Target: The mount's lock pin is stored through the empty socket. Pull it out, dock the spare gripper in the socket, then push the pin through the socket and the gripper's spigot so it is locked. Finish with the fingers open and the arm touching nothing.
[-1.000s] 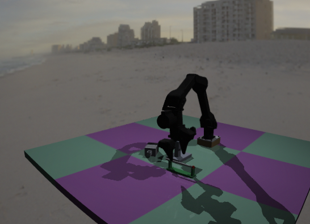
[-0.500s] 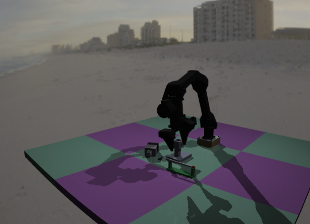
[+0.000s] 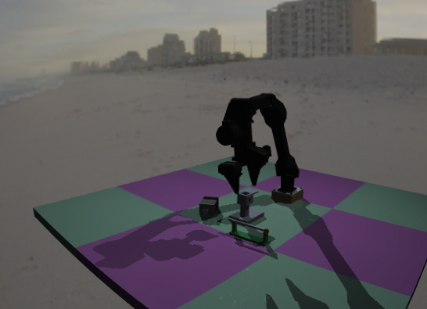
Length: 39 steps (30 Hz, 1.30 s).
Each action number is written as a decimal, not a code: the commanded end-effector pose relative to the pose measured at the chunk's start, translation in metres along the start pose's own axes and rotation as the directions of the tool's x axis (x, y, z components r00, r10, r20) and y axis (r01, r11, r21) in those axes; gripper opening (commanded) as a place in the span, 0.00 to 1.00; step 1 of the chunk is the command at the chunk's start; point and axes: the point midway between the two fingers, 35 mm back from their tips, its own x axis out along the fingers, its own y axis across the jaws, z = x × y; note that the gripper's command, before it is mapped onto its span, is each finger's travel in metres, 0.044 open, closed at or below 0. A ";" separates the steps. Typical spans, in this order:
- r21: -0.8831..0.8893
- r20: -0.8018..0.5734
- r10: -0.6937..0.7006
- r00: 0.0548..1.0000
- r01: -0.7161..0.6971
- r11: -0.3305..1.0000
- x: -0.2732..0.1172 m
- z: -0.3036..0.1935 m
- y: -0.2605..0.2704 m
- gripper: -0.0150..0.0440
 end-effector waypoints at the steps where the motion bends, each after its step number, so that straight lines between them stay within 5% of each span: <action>1: 0.003 0.000 0.001 1.000 -0.001 1.000 -0.013 0.001 0.001 1.00; 10: 0.433 0.217 -0.185 0.959 0.075 0.898 0.002 -0.105 0.013 1.00; 20: 0.837 0.268 -0.568 0.779 0.104 0.537 0.009 -0.214 0.084 1.00; 29: 0.875 0.250 -0.624 0.741 0.103 0.472 0.017 -0.227 0.098 1.00; 39: 0.875 0.250 -0.624 0.741 0.103 0.472 0.077 -0.236 0.096 1.00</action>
